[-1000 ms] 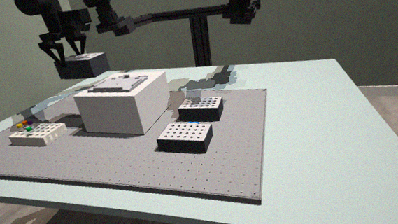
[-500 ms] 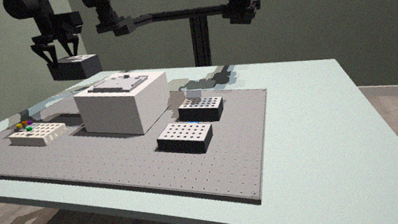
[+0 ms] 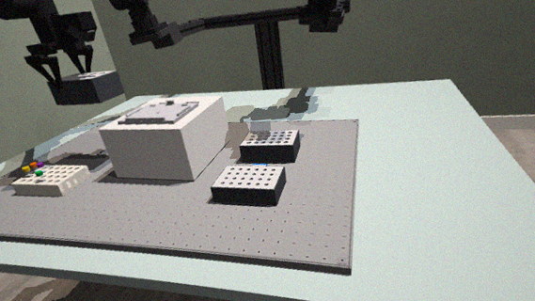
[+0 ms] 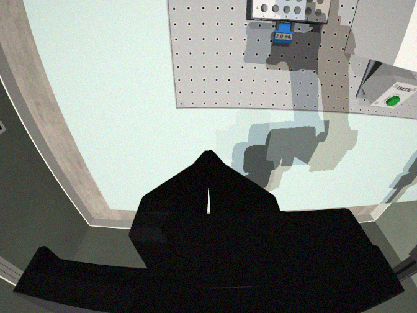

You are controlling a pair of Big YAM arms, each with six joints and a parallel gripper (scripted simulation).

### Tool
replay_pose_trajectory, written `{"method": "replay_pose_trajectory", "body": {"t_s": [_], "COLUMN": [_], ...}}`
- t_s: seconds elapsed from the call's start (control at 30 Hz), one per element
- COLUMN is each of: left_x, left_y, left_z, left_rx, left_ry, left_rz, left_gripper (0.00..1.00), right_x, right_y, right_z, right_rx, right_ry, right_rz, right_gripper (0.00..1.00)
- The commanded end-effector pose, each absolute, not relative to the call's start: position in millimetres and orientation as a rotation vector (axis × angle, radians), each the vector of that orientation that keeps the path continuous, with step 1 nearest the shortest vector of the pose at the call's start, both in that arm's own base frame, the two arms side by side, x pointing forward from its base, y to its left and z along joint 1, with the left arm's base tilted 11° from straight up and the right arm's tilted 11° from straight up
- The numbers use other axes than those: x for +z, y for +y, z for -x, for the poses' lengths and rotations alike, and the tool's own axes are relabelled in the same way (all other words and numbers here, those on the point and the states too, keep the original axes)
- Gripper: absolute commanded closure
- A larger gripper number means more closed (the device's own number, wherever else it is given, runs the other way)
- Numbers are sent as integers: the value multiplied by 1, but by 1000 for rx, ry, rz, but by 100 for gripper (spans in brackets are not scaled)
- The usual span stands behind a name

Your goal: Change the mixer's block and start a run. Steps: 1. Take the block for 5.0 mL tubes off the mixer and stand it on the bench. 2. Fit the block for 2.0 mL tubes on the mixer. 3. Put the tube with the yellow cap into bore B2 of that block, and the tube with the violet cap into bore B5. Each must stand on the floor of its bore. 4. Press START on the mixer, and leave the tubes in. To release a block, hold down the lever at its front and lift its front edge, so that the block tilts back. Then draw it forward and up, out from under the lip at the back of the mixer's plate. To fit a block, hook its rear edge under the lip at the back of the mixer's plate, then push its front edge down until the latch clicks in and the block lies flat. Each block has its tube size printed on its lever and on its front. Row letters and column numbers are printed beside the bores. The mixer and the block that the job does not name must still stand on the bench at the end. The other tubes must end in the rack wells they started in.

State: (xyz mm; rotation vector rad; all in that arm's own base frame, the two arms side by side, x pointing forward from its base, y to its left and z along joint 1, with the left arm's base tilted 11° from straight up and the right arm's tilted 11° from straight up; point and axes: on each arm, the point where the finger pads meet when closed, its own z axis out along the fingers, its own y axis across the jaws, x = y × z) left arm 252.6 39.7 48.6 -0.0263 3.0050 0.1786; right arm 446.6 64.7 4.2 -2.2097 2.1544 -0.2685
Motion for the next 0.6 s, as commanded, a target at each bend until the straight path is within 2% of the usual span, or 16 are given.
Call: {"method": "replay_pose_trajectory", "body": {"t_s": [0.0,0.57], "left_x": [66,61], "left_y": [36,36], "left_z": [-274,-270], "left_rx": [173,173], "left_ry": [2957,2967], "left_rz": [-17,-18], "left_gripper": [100,100], "right_x": [40,21], "right_y": [90,88], "right_z": [-476,-478], "right_rx": [-321,-304], "right_ry": [2062,2085], "right_rz": [2178,2185], "right_gripper": [100,100]}}
